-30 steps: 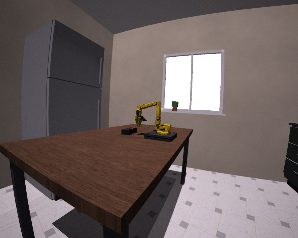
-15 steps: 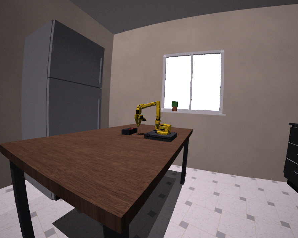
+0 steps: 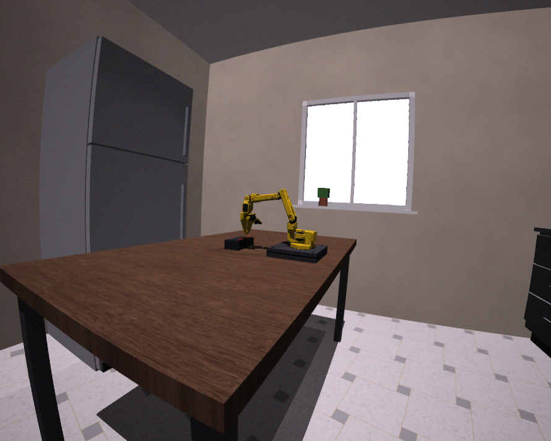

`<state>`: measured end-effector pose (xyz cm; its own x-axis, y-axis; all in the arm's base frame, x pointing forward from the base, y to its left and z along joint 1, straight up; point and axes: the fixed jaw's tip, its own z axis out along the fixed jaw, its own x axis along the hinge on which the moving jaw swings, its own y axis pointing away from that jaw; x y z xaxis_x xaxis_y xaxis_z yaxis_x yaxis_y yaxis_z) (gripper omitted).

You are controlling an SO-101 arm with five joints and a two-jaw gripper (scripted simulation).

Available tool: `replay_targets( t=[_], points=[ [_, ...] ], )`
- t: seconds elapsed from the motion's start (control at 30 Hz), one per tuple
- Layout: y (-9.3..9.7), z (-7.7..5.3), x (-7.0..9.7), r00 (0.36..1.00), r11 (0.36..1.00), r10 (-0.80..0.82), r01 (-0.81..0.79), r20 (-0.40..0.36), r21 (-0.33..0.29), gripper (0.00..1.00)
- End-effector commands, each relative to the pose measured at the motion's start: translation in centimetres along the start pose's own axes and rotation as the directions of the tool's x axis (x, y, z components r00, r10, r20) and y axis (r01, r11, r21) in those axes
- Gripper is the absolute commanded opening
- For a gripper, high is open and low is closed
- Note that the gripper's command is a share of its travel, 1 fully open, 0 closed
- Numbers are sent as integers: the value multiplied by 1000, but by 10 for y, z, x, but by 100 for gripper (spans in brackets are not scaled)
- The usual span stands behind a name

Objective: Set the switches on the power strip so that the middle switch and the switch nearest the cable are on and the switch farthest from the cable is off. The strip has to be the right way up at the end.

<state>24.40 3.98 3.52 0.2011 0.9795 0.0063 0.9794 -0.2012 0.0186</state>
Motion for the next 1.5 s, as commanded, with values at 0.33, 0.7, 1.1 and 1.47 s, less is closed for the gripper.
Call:
replay_targets(
  t=[0.33, 0.7, 1.1, 1.47],
  points=[
    [21, 7, 9, 1000, 1000, -9, 8, 7, 20, 0],
    [21, 7, 9, 1000, 1000, -9, 8, 7, 20, 0],
    [21, 8, 8, 1000, 1000, -7, 7, 7, 20, 0],
    [21, 10, 7, 1000, 1000, -2, 2, 7, 20, 0]
  ],
)
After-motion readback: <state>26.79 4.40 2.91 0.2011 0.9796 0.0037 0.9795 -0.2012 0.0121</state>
